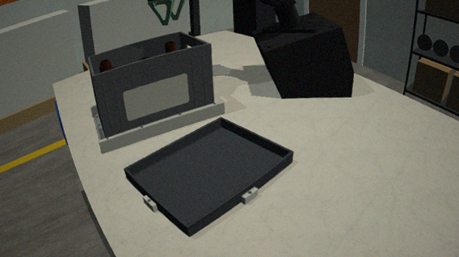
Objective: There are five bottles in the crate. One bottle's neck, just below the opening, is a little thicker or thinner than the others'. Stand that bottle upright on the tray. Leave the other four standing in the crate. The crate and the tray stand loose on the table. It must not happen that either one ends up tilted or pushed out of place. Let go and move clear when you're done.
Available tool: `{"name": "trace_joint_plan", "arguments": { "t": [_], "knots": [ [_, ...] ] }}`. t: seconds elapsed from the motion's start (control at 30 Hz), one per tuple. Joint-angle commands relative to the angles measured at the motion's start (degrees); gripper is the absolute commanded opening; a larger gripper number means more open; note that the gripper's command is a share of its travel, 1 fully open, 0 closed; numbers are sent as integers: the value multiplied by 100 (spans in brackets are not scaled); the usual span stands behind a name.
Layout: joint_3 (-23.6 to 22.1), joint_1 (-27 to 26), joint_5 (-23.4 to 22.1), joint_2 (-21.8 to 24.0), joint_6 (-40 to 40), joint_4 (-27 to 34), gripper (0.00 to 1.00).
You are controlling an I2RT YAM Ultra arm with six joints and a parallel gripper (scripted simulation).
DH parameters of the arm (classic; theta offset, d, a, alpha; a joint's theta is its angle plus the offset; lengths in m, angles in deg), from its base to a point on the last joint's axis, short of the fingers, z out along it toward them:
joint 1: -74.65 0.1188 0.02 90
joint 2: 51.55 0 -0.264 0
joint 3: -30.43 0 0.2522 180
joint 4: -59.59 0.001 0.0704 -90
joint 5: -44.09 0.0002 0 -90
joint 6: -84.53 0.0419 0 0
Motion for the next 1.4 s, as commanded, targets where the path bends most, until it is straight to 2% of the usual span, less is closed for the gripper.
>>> {"name": "trace_joint_plan", "arguments": {
  "t": [0.0, 0.13, 0.47, 0.5, 0.57, 0.63, 0.77, 0.9, 1.03, 1.07, 1.27, 1.37],
  "knots": [
    [176, -16, 57, 155, -35, -142, 61],
    [-119, -56, 47, 21, -47, -219, 61],
    [-275, -73, 23, -44, -73, -428, 61],
    [-100, -45, 20, 11, -68, -459, 61],
    [-338, -75, 12, -26, -82, -520, 61],
    [-388, -105, 5, -142, -90, -580, 61],
    [-376, -91, -2, -40, -104, -705, 61],
    [-550, -116, -5, -226, -113, -817, 61],
    [-574, -109, -10, -117, -119, -870, 61],
    [-358, -118, 2, -39, -110, -887, 61],
    [-658, -120, -10, -207, -128, -995, 61],
    [-564, -133, -9, -186, -129, -1026, 61]
  ]
}}
